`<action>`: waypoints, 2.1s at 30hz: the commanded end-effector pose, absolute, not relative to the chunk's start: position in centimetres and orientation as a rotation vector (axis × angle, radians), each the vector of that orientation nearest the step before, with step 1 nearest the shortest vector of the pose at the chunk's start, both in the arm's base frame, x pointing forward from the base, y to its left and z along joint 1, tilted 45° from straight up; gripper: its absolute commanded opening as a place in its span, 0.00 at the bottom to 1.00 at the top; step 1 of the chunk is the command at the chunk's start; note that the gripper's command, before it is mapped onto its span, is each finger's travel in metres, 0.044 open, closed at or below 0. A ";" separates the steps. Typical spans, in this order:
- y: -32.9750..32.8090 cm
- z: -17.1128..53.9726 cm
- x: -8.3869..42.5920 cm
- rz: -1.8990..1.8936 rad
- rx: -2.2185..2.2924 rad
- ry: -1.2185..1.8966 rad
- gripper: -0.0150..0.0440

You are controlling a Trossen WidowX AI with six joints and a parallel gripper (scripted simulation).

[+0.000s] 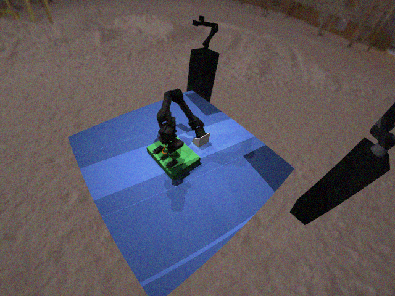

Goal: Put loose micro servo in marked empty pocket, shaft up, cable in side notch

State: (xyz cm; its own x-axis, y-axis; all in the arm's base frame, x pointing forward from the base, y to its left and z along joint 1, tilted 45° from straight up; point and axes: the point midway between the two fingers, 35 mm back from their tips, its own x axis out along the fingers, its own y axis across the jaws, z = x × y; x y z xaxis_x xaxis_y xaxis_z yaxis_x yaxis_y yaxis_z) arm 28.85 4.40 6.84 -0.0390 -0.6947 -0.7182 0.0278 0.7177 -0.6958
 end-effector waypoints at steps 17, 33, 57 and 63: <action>4.0 6.9 34.5 -0.635 -0.575 1.505 0.25; 2.6 5.7 34.4 -0.636 -0.576 1.504 0.25; 1.7 4.7 34.4 -0.636 -0.576 1.504 0.25; 1.3 4.3 34.4 -0.636 -0.576 1.504 0.25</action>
